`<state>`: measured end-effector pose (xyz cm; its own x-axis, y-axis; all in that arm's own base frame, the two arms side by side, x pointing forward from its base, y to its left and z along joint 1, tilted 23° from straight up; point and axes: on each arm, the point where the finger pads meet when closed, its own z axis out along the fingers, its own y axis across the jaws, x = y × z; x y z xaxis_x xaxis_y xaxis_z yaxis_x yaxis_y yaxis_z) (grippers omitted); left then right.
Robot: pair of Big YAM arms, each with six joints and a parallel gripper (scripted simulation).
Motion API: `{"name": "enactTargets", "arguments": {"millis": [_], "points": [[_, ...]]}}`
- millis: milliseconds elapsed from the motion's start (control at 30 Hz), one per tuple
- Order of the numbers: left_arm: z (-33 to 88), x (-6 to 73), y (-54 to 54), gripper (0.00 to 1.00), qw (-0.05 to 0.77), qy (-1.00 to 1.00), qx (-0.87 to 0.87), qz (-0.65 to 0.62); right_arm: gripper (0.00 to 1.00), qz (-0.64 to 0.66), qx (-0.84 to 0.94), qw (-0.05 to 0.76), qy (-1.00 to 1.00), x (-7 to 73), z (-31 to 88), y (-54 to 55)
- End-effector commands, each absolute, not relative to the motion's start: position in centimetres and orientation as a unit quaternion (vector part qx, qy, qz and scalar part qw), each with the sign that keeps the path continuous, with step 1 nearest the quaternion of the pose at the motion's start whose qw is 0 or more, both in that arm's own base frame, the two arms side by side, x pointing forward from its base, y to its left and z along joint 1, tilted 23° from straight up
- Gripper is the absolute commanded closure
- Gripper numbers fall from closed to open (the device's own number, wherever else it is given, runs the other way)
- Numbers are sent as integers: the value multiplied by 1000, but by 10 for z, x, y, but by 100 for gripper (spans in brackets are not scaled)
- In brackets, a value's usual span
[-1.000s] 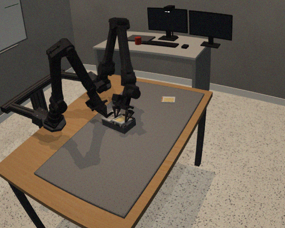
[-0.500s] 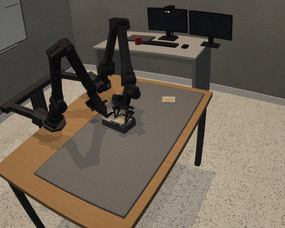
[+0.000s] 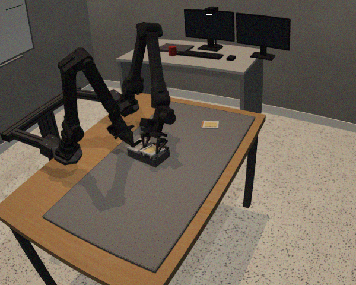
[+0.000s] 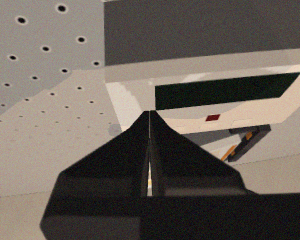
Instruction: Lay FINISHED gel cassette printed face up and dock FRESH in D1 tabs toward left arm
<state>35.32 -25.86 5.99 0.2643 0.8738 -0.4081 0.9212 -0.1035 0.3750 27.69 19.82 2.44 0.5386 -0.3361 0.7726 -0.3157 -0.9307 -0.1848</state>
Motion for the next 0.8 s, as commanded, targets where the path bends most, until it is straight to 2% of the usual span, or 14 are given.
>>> {"name": "enactTargets", "arguments": {"millis": [0,767], "points": [[65,369,-261,100,298,603,739,-35,100,-402,-899,-35,169,259,-25,170],[59,367,-255,100,307,597,739,-50,100,-402,-899,-35,169,259,-25,170]]}}
